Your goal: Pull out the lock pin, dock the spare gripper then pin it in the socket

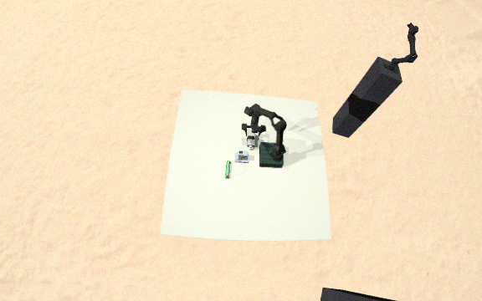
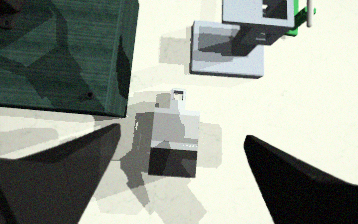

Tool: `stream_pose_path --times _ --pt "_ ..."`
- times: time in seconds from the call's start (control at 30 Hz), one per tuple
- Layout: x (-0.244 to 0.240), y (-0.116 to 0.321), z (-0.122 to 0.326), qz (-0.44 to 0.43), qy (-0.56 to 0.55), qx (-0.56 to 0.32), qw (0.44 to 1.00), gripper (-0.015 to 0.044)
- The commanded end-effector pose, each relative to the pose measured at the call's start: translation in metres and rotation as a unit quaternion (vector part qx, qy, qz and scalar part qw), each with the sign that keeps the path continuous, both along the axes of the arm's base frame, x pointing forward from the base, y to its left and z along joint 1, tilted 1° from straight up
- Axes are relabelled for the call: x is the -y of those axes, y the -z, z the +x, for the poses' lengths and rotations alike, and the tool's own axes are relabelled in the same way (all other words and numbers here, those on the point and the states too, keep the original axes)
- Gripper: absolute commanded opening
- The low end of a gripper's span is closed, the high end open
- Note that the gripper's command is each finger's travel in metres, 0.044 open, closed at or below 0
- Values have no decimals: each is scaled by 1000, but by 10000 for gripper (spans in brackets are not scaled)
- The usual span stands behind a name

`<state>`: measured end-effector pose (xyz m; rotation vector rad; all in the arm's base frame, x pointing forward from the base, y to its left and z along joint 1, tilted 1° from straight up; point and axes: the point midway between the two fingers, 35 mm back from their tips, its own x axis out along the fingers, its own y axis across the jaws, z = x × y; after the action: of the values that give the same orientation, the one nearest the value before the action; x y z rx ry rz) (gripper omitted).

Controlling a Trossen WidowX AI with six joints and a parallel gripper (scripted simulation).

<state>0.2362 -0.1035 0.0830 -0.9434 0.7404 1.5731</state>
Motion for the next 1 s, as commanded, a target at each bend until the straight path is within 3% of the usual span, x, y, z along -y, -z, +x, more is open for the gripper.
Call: stream_pose_path --times 0.0,0.17,0.97 --pt "-1 26 0 7 0 -3 1000 440" --pt "-2 60 -1 7 0 -3 1000 440" --pt "-3 94 0 7 0 -4 1000 440"
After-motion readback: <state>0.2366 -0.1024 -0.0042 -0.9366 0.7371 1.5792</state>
